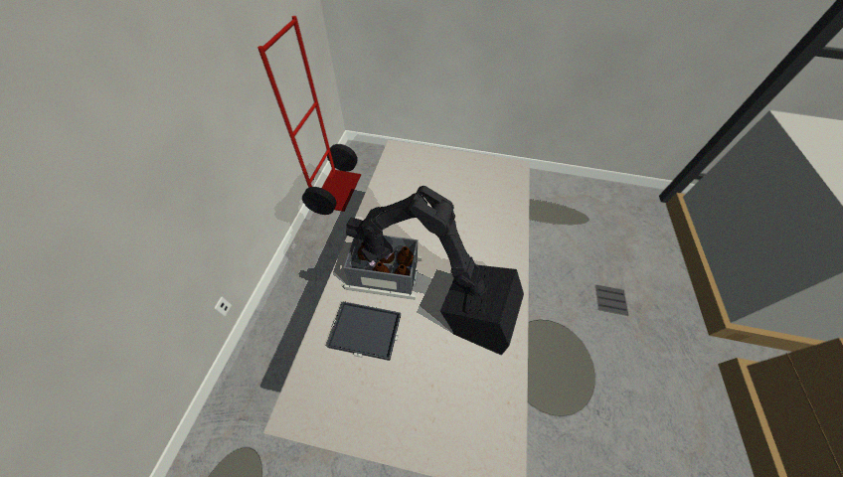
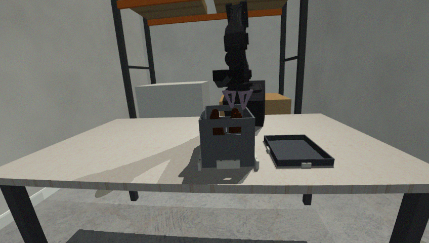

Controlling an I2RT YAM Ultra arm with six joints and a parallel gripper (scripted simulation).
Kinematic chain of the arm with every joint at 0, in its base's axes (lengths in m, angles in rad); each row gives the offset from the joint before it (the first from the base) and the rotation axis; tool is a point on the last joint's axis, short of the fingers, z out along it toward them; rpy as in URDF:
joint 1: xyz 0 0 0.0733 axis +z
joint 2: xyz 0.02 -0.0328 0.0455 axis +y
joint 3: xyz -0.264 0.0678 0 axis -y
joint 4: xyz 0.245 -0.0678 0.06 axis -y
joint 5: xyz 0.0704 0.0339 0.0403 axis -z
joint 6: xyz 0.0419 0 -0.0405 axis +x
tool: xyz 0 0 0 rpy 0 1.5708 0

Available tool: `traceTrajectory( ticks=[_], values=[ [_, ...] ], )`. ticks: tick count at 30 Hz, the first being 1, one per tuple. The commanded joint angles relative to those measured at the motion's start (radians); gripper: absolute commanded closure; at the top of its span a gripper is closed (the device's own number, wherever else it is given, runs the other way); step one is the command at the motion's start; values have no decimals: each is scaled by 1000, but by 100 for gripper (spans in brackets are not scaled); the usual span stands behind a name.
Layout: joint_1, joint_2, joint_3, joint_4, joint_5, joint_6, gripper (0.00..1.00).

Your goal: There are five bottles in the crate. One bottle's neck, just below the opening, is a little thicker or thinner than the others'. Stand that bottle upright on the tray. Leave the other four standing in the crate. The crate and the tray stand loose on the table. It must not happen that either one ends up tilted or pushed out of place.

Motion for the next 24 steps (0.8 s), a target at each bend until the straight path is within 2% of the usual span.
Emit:
traceTrajectory(
  ticks=[1,24],
  values=[
    [4,-17,-11,16,7,7,39],
    [3,-11,-9,18,7,7,39]
  ],
)
